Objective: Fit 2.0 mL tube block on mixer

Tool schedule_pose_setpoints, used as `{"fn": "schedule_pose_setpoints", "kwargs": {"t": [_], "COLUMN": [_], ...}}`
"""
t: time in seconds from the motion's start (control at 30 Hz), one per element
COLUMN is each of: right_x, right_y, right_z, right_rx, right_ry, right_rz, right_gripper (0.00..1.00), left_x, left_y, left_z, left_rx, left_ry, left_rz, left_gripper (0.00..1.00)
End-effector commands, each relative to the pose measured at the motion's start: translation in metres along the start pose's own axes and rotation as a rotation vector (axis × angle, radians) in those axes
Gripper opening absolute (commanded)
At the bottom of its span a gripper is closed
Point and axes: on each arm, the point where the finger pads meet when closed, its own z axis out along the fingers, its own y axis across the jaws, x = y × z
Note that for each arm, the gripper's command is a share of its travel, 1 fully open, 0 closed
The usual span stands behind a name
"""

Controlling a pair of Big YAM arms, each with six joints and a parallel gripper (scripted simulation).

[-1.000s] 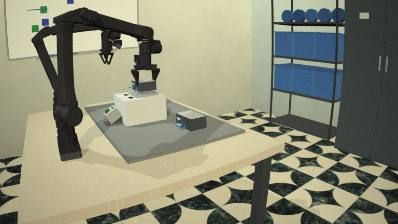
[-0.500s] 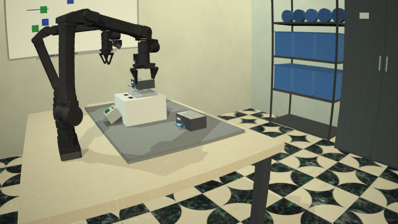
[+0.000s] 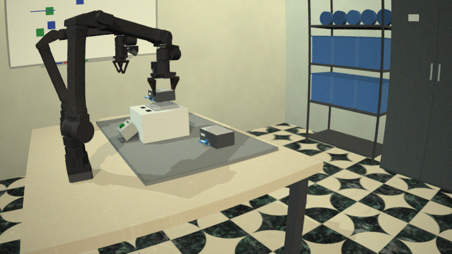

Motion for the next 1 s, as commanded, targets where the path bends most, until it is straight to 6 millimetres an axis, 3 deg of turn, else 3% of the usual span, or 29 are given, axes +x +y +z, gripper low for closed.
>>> {"fn": "schedule_pose_setpoints", "kwargs": {"t": [0.0,0.33,0.67,0.97], "right_x": [-0.006,-0.005,-0.001,-0.005], "right_y": [-0.010,0.000,-0.010,-0.017], "right_z": [-0.053,-0.046,-0.066,-0.060], "right_rx": [0.110,0.098,0.126,0.114], "right_ry": [-0.070,-0.055,-0.072,-0.065], "right_rz": [-0.015,-0.017,0.001,0.001], "right_gripper": [0.00,0.00,0.00,0.00], "left_x": [-0.008,-0.014,-0.016,-0.018], "left_y": [-0.002,-0.001,-0.001,-0.001], "left_z": [-0.013,-0.026,-0.029,-0.032], "left_rx": [-0.005,-0.008,-0.009,-0.010], "left_ry": [-0.049,-0.080,-0.088,-0.094], "left_rz": [-0.001,0.000,0.000,0.000], "left_gripper": [1.00,1.00,1.00,1.00]}}
